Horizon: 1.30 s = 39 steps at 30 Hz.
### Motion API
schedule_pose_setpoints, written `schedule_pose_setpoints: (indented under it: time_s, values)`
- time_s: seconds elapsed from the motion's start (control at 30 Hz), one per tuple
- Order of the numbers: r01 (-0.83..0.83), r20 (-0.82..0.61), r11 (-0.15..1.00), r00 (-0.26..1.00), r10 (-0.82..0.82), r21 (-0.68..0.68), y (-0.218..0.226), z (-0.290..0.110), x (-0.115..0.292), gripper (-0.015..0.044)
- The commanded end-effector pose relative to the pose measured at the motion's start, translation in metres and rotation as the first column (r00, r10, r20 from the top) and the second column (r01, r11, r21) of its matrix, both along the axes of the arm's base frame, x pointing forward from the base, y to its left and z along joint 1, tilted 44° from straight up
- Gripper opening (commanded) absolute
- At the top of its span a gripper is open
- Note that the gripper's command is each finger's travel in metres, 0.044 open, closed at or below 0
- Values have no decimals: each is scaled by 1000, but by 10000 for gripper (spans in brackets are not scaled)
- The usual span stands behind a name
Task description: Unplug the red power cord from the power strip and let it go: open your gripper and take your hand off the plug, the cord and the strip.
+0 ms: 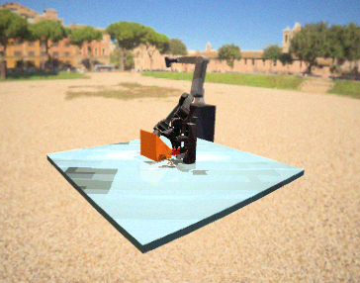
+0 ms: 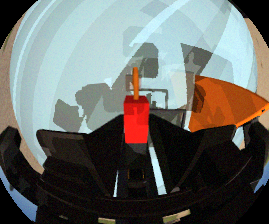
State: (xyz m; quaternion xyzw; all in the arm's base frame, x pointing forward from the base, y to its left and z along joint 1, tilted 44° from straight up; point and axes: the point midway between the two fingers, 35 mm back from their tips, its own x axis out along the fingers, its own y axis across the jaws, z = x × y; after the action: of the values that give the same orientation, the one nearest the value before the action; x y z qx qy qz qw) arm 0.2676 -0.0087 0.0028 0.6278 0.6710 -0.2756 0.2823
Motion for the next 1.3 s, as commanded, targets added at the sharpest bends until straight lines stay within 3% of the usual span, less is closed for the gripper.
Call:
schedule_pose_setpoints:
  time_s: [0.0, 0.43, 0.57, 0.73, 1.27]
  values:
    - [-1, 9, 1000, 1000, 2, -8, -7, -4, 3, 0]
    - [3, 4, 1000, 1000, -3, -2, -1, -1, 0, 341]
    - [4, 4, 1000, 1000, -4, -6, -20, -12, 2, 440]
    - [3, 5, 1000, 1000, -3, -6, -54, -33, 2, 440]
    - [3, 5, 1000, 1000, -3, -6, -54, -33, 2, 440]
